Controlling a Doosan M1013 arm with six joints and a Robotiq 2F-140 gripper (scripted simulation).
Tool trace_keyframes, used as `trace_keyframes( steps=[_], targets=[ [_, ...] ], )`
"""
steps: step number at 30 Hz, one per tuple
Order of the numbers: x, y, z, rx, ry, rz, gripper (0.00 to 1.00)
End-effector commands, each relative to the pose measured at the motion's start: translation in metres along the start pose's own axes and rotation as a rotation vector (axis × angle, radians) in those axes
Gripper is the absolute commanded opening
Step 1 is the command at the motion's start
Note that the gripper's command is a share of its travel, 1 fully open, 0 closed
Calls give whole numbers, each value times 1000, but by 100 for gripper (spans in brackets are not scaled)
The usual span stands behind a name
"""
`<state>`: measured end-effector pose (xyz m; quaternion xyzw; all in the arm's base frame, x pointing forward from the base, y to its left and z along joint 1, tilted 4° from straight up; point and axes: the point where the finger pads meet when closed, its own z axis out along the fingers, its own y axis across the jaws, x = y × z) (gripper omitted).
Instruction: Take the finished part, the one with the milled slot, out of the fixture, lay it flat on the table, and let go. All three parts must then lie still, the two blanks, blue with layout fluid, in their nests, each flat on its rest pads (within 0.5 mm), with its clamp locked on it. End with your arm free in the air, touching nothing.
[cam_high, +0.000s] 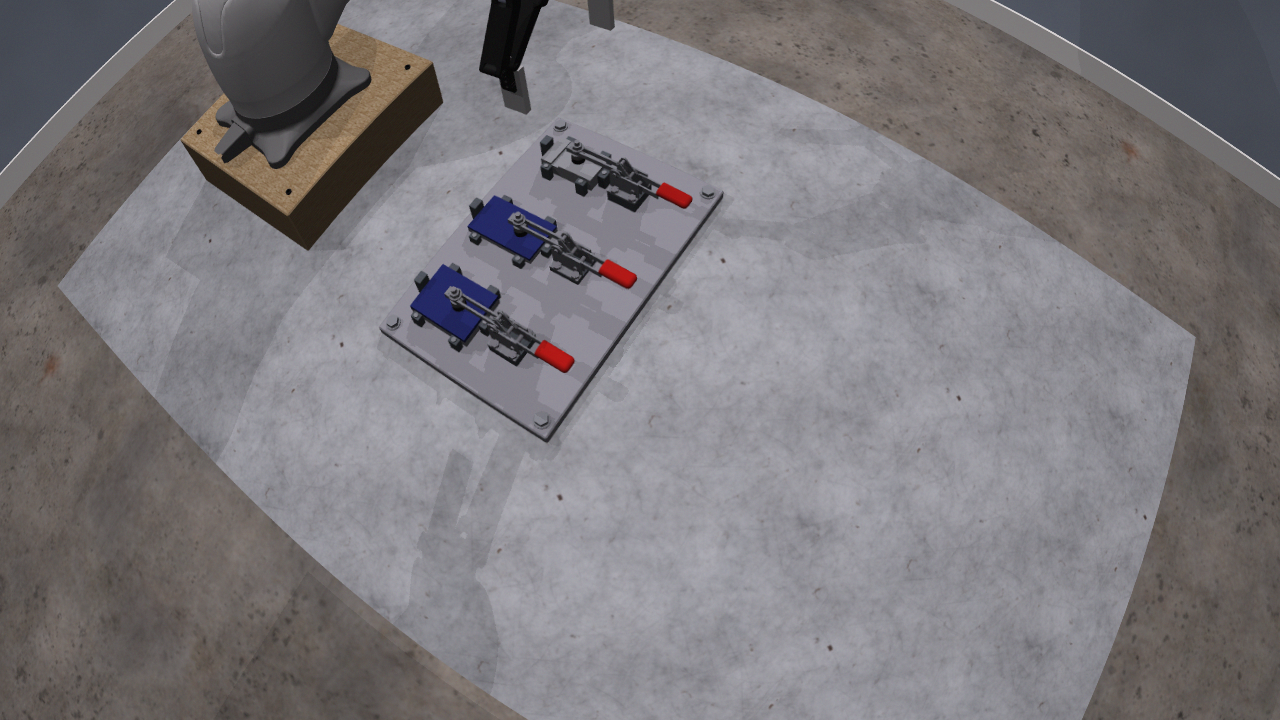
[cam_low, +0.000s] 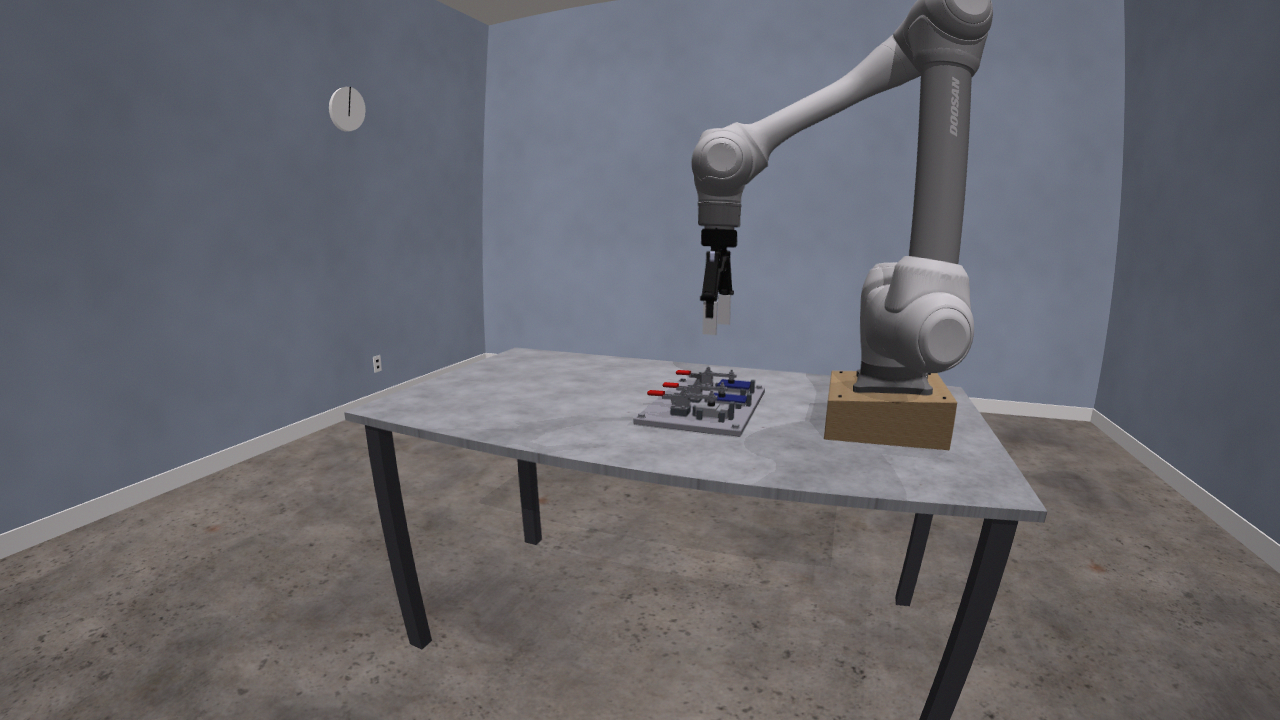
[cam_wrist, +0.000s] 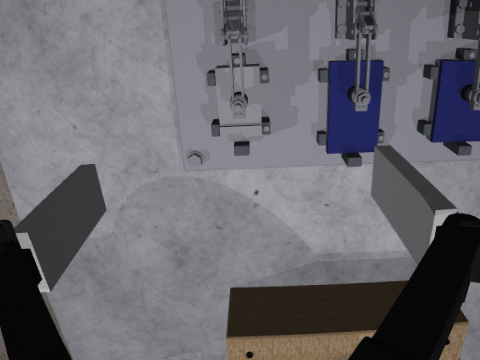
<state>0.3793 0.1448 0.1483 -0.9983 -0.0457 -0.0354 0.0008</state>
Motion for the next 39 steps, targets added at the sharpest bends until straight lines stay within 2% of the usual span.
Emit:
trace_keyframes(
  steps=[1, 11, 12, 39],
  targets=[
    [3, -3, 3, -19, 2, 15, 100],
    [3, -3, 3, -20, 3, 15, 100],
    [3, -3, 3, -20, 3, 15, 0],
    [3, -3, 3, -20, 3, 14, 0]
  ],
)
